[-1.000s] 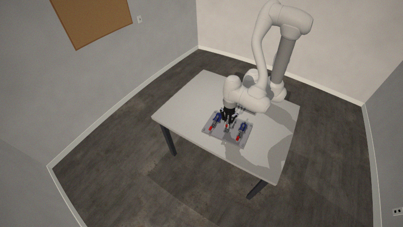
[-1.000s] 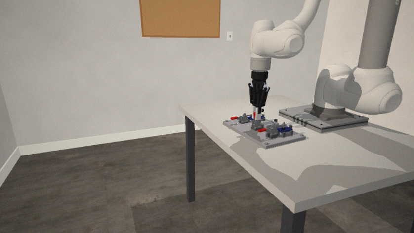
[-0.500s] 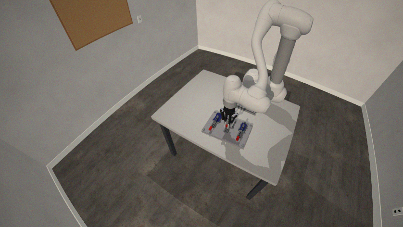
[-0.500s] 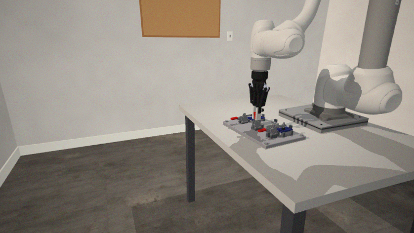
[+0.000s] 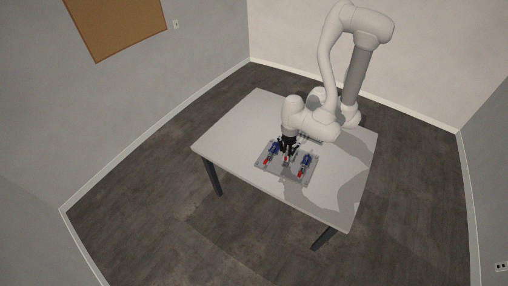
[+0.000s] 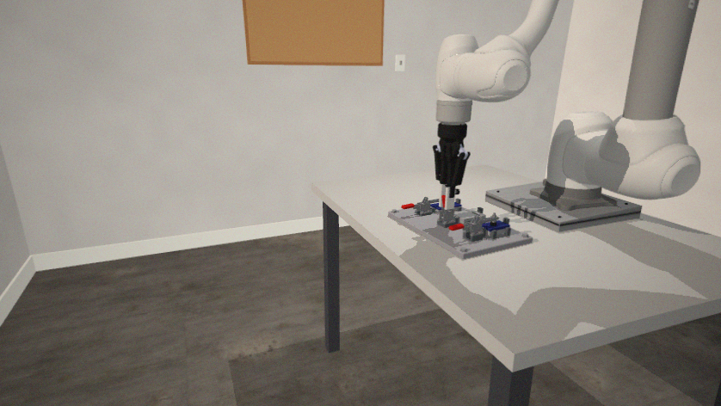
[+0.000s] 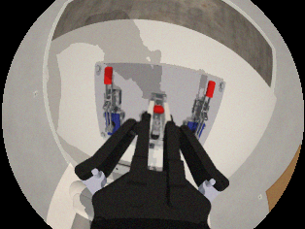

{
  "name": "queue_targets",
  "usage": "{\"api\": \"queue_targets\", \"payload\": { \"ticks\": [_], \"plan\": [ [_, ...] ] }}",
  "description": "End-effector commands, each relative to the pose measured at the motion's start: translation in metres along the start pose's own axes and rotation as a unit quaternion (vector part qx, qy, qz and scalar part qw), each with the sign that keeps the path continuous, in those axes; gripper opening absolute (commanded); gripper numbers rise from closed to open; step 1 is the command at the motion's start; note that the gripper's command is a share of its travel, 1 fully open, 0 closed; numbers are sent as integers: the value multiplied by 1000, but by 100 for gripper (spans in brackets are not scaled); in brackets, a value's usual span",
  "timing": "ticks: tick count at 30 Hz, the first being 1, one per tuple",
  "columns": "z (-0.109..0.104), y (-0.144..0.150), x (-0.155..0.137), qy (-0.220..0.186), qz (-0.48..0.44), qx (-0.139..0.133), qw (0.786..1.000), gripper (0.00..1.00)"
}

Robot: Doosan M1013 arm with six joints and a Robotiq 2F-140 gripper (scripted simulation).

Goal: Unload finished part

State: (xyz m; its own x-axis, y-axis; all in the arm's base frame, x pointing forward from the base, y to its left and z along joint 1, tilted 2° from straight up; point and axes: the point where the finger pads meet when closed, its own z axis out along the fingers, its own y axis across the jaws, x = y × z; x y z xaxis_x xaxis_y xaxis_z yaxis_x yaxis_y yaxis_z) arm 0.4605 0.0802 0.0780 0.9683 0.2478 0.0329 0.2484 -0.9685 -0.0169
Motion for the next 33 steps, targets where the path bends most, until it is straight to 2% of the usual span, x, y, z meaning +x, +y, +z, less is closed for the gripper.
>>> {"api": "queue_targets", "payload": {
  "ticks": [1,33],
  "plan": [
    [1,0,-3,-1,-2,0,1000,28],
    [-1,1,-1,1,-2,-1,1000,28]
  ]
}}
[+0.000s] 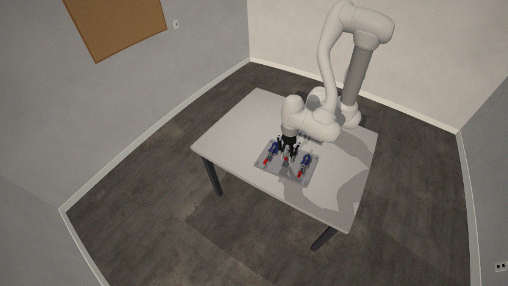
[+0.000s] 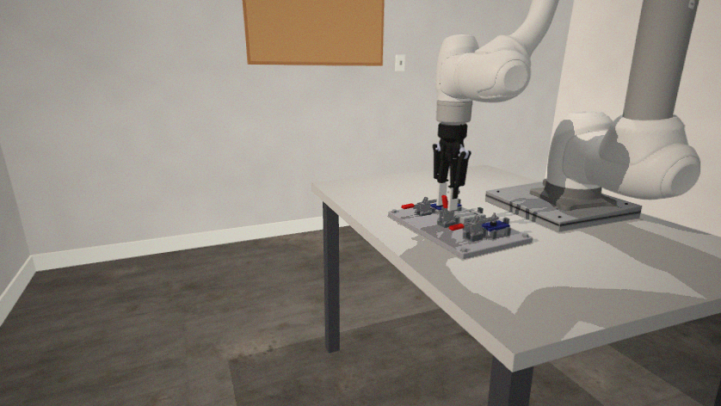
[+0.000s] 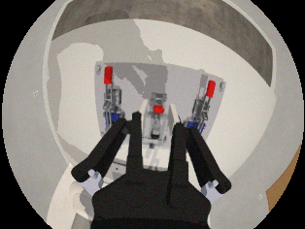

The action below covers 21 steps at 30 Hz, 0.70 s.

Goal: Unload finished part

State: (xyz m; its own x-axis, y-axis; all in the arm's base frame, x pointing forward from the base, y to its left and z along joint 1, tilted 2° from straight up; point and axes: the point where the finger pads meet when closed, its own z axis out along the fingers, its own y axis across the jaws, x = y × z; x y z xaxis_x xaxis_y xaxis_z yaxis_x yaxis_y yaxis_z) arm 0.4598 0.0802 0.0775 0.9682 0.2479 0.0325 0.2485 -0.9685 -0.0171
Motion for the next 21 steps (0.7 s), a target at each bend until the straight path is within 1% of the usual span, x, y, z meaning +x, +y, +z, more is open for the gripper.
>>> {"api": "queue_targets", "payload": {
  "ticks": [1,7,9,17,21],
  "plan": [
    [-3,1,0,1,-2,-1,1000,28],
    [-15,1,0,1,-2,-1,1000,28],
    [-15,1,0,1,-2,-1,1000,28],
    [-39,1,0,1,-2,-1,1000,28],
    [-47,1,0,1,-2,-1,1000,28]
  ]
}}
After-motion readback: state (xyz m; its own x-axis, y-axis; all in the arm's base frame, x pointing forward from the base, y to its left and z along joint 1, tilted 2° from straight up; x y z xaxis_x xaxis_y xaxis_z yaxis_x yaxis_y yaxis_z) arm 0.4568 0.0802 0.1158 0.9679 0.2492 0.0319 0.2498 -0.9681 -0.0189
